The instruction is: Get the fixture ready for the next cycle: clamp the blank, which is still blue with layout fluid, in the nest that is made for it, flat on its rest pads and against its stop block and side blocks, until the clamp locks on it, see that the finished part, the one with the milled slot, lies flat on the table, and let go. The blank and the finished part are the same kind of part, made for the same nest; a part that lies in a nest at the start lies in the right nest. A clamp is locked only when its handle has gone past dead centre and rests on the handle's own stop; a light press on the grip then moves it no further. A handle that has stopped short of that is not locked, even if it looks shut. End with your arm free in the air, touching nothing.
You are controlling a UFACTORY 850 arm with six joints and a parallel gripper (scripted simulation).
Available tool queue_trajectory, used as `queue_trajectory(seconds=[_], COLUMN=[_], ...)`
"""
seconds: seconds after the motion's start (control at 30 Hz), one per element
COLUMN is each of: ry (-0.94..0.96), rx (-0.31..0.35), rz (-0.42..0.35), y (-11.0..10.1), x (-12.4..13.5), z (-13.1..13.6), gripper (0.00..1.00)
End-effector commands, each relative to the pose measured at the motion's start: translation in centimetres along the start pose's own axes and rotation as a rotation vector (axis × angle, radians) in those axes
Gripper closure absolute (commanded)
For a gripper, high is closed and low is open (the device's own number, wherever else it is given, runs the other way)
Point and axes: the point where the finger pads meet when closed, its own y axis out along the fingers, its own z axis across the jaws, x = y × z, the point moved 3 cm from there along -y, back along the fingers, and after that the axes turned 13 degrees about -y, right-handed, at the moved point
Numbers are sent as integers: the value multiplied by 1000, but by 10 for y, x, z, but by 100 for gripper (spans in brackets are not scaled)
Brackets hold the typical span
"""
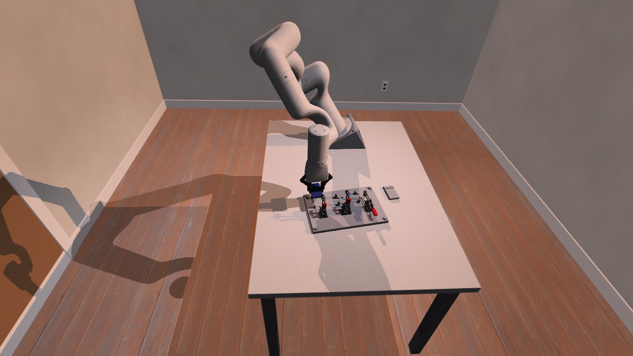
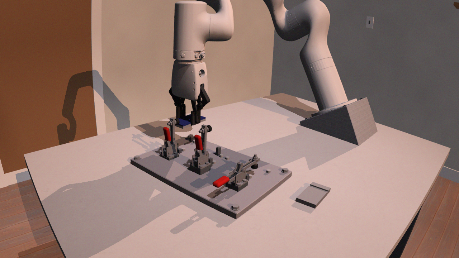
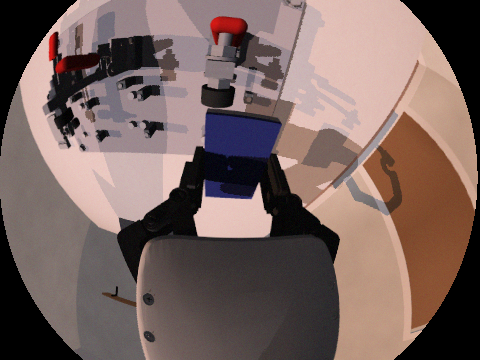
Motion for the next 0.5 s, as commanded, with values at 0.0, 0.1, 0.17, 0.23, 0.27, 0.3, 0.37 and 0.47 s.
queue_trajectory(seconds=[0.0,0.1,0.17,0.23,0.27,0.3,0.37,0.47], ry=[1,1,1,1,1,1,1,1], rx=[1,1,1,1,1,1,1,1], rz=[2,2,2,2,2,2,2,2], y=[0,0,0,0,0,0,0,0], x=[-4,-5,-5,-6,-6,-6,-6,-6], z=[-15,-18,-19,-20,-21,-21,-21,-21], gripper=[100,100,100,100,100,100,100,100])
